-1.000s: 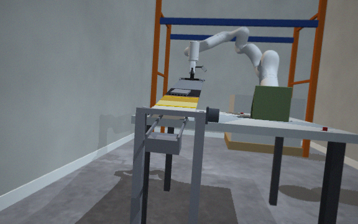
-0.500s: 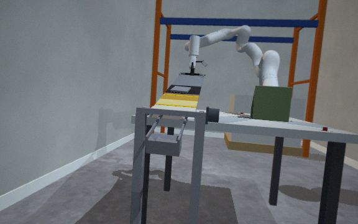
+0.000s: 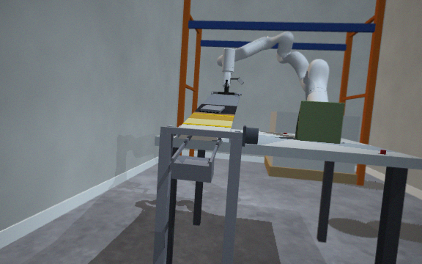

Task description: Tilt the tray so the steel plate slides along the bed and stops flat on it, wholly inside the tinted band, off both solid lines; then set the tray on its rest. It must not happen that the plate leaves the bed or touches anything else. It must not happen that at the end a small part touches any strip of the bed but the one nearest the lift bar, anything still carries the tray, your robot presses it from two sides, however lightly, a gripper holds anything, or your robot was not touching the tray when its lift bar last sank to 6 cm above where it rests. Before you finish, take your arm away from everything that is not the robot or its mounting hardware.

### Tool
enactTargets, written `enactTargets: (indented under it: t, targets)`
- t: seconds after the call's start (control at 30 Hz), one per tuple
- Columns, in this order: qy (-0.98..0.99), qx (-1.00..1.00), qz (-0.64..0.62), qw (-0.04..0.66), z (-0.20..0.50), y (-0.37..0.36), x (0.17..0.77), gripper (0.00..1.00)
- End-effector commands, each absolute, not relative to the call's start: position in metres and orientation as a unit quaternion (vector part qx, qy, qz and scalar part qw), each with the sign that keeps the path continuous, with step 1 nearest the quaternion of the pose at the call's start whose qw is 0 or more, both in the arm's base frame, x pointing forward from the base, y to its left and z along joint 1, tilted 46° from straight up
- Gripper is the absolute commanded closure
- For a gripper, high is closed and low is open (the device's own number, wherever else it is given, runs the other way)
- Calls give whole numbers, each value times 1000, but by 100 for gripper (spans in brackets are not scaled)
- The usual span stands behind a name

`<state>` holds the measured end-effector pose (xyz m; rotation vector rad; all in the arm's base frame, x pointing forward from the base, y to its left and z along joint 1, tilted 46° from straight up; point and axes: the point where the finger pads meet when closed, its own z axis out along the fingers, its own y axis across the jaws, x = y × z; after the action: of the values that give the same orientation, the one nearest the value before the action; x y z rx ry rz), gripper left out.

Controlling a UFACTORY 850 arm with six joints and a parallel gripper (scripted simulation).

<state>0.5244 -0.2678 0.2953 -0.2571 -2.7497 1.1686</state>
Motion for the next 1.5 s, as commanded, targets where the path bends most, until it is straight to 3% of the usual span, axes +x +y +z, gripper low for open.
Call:
enactTargets:
  t: [0.0,0.17,0.37,0.57,1.3,1.47]
  targets:
    - [-915,-85,388,70,295,-269,525,100]
    - [-915,-85,388,70,294,-270,525,100]
    - [-915,-85,388,70,331,-200,542,100]
    - [-915,-85,388,70,296,-267,526,100]
    - [-915,-85,388,70,298,-264,526,100]
    - [-915,-85,388,70,333,-197,543,100]
